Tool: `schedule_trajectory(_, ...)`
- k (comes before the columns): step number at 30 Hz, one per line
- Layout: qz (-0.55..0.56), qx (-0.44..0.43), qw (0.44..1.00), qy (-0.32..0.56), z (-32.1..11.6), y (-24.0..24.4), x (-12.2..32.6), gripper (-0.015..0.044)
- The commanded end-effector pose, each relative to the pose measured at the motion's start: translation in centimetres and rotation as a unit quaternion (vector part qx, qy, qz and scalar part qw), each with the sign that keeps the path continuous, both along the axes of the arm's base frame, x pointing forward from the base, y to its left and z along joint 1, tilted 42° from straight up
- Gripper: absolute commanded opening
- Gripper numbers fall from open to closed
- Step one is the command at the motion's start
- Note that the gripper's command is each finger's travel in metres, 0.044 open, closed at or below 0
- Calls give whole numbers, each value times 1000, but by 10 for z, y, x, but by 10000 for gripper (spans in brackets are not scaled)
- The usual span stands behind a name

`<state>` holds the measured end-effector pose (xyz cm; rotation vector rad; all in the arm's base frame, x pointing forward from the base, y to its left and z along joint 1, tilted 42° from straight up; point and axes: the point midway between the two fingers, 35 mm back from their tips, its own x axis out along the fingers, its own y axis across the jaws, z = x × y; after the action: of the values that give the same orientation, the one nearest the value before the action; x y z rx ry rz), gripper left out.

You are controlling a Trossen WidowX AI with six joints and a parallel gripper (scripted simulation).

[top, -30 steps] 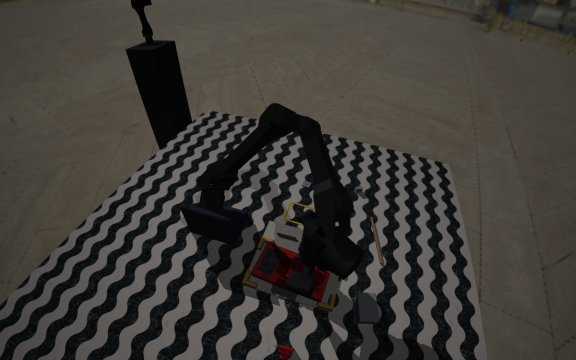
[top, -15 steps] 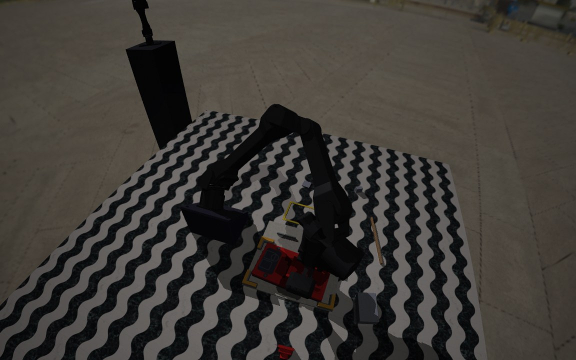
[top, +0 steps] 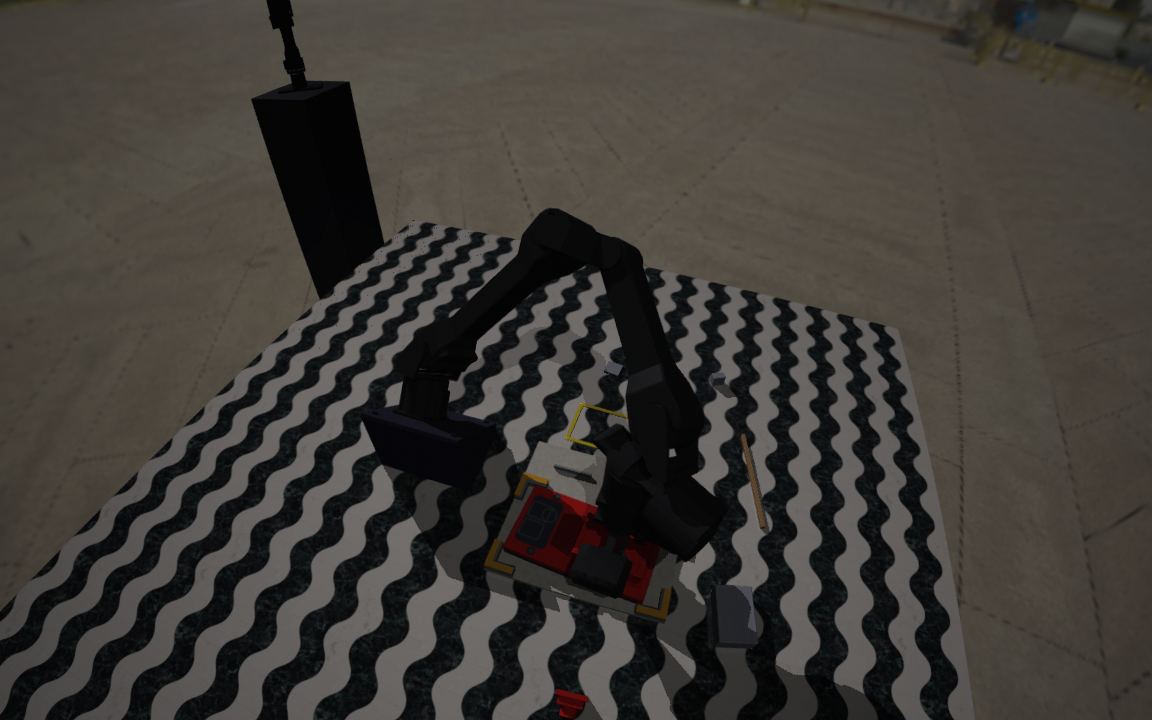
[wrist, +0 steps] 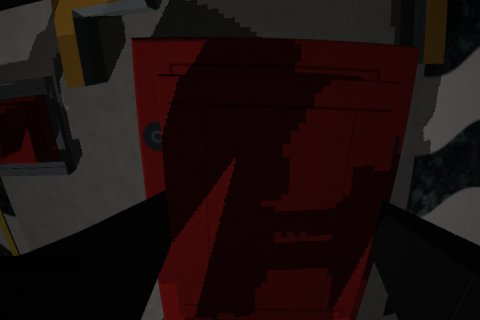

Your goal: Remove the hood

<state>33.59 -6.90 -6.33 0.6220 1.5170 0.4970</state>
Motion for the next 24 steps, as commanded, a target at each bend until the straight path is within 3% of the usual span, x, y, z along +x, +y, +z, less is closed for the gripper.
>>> schedule_trajectory(1,1,-1,1000,0,0,0,0,275)
schedule_trajectory(12,1,-1,1000,0,4,-4,0,0)
schedule_trajectory(24,0,-1,1000,0,10,-9,0,0)
